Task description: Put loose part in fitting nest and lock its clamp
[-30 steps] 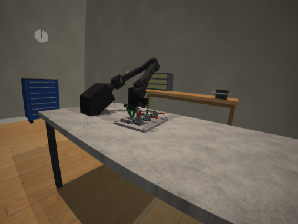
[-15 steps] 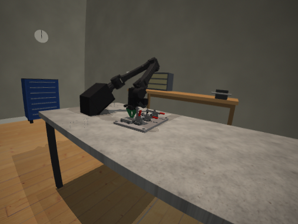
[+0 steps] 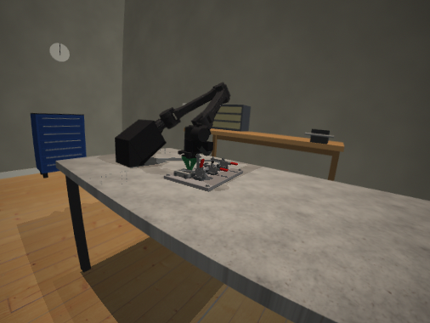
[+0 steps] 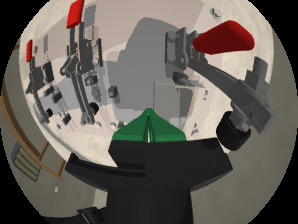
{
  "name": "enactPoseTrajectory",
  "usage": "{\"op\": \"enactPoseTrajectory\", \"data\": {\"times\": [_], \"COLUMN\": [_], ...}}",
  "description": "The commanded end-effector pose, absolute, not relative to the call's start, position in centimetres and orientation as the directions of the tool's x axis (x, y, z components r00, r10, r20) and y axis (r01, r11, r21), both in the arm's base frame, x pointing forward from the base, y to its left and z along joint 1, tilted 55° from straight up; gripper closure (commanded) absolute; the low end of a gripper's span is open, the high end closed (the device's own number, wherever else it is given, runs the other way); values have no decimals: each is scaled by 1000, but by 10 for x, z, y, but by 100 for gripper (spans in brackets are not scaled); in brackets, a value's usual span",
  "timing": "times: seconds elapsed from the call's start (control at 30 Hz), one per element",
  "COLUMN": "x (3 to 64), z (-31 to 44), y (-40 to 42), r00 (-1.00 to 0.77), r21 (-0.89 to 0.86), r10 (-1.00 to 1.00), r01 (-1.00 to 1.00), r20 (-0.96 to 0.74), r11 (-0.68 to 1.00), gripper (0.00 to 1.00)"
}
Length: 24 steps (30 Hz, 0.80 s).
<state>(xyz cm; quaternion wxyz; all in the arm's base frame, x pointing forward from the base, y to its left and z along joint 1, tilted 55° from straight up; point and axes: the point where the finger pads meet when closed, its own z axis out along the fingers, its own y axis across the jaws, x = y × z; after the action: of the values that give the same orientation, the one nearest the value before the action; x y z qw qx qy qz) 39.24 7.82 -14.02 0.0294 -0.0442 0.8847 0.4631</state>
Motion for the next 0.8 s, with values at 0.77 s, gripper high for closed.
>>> {"op": "enactPoseTrajectory", "data": {"times": [0.77], "x": [393], "z": [-120], "y": [77], "r00": [-995], "r21": [816], "r10": [-33], "r01": [-100], "r20": [-99], "r11": [570], "gripper": [100]}}
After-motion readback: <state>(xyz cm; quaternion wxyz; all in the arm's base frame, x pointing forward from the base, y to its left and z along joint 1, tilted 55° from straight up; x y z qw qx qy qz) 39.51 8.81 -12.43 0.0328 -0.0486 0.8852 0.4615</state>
